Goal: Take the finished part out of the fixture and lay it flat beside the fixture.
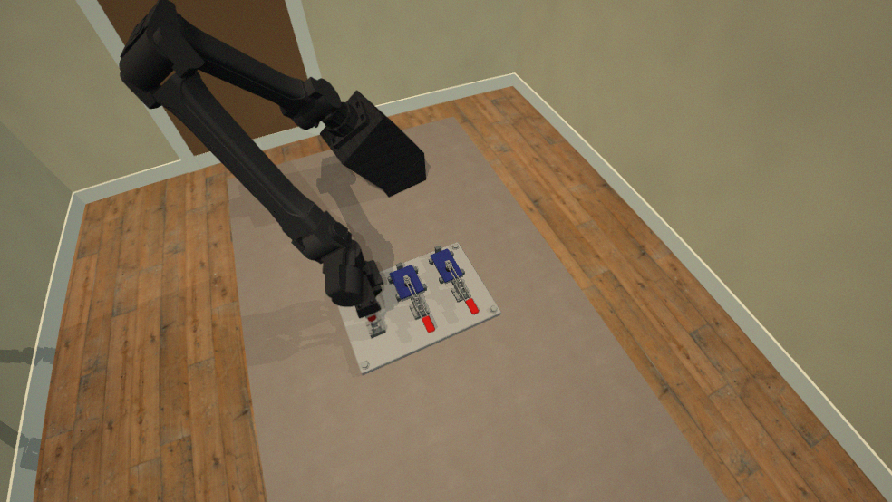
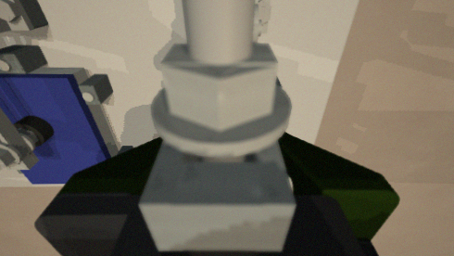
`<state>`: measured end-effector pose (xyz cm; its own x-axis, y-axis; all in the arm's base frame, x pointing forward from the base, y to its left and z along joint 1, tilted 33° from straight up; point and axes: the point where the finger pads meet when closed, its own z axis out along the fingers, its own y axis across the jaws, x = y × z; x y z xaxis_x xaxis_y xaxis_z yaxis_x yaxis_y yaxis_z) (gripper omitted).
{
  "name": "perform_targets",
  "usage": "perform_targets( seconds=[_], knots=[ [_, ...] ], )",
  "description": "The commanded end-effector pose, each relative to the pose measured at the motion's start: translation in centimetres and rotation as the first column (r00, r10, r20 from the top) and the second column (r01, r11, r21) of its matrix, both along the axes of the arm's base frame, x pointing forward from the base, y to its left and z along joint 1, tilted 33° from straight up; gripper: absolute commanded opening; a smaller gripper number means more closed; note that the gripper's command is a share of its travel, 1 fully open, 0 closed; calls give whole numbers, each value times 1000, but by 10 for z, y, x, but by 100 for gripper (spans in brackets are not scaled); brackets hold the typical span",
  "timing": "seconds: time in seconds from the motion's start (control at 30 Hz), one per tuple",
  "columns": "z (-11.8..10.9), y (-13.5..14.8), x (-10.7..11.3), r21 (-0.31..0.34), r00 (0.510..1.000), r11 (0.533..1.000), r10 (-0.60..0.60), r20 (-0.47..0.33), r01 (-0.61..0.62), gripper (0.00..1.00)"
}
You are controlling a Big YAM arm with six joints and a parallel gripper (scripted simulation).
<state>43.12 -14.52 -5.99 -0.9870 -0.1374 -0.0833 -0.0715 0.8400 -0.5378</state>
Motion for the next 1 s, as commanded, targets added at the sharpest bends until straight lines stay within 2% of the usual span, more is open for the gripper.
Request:
perform_targets(
  seconds=[0.0, 0.97],
  knots=[
    [15, 11, 0, -6, 1000, 1000, 9, 9, -9, 0],
    [30, 20, -2, -5, 1000, 1000, 12, 10, -12, 0]
  ],
)
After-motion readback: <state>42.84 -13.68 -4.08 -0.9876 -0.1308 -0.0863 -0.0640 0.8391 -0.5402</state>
